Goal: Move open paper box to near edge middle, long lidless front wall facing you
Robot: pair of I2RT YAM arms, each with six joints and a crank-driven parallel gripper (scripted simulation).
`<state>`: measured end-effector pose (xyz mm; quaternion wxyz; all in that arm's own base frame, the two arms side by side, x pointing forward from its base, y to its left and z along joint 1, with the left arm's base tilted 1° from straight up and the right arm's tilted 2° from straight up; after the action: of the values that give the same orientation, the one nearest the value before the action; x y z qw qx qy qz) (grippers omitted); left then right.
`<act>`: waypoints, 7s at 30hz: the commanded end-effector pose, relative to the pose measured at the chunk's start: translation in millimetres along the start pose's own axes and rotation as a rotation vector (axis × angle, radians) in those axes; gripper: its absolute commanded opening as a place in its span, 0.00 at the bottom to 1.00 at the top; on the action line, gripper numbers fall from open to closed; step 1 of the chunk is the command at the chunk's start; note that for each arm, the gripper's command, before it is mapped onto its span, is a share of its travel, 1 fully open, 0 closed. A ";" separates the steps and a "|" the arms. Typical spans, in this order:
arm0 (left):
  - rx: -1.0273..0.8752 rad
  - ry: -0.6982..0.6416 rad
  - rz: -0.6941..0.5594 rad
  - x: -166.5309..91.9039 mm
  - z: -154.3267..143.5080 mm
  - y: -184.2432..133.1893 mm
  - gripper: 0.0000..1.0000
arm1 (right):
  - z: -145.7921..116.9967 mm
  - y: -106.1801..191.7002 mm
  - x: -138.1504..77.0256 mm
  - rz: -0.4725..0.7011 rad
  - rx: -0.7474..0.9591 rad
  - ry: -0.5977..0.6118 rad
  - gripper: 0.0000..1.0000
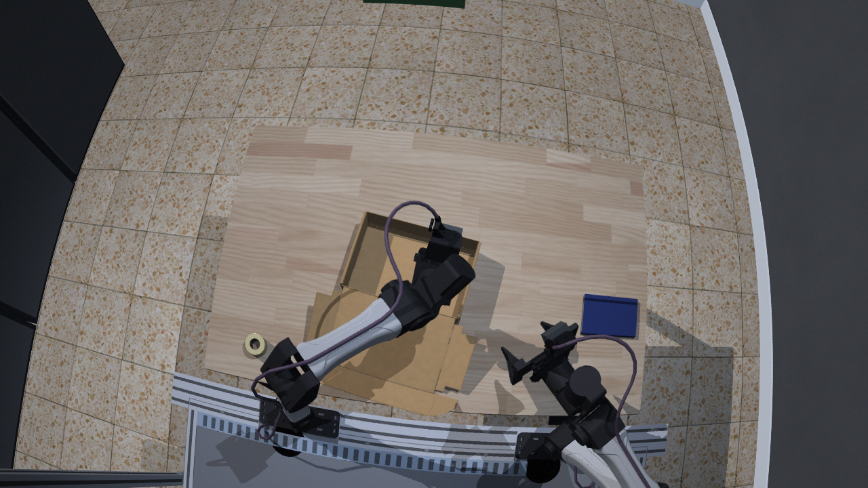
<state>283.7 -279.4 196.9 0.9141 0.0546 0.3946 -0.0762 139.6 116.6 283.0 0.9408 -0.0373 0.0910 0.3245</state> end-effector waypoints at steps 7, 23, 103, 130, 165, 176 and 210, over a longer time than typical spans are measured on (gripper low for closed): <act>0.001 0.168 -0.034 26.9 -9.5 -60.0 0.30 | -6.6 9.5 3.7 0.021 -0.008 -0.005 1.00; 0.010 0.172 -0.037 58.3 -13.5 -67.6 0.30 | -21.6 3.3 14.0 -0.017 -0.024 0.015 1.00; 0.182 0.131 -0.204 80.7 -23.0 -54.5 0.00 | -44.0 -8.2 37.5 -0.034 -0.053 -0.021 1.00; 0.339 0.121 -0.329 71.6 -34.3 -41.0 0.00 | -43.8 -8.2 37.5 -0.035 -0.053 -0.022 1.00; 0.553 0.110 -0.492 64.1 -46.3 -18.5 0.00 | -47.4 0.0 35.9 0.027 -0.074 -0.003 1.00; 0.629 0.114 -0.550 61.7 -51.3 -8.8 0.00 | -51.0 19.3 32.6 0.161 -0.102 0.003 1.00; 0.833 0.105 -0.711 58.1 -56.4 16.6 0.00 | -49.3 38.6 29.7 0.190 -0.094 -0.010 1.00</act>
<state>285.0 -265.4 104.0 0.7163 0.2714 0.3913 -0.5099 131.5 154.6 220.9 0.9006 -0.0818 0.0887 0.4175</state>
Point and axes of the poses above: on each arm, the point where the finger pads meet when closed, its own x axis out along the fingers, its own y axis across the jaws, z = x × y, the point moved 8 cm from there along -x, back along the fingers, and after that the axes turned 2 degrees about x, right-handed, at the moved point
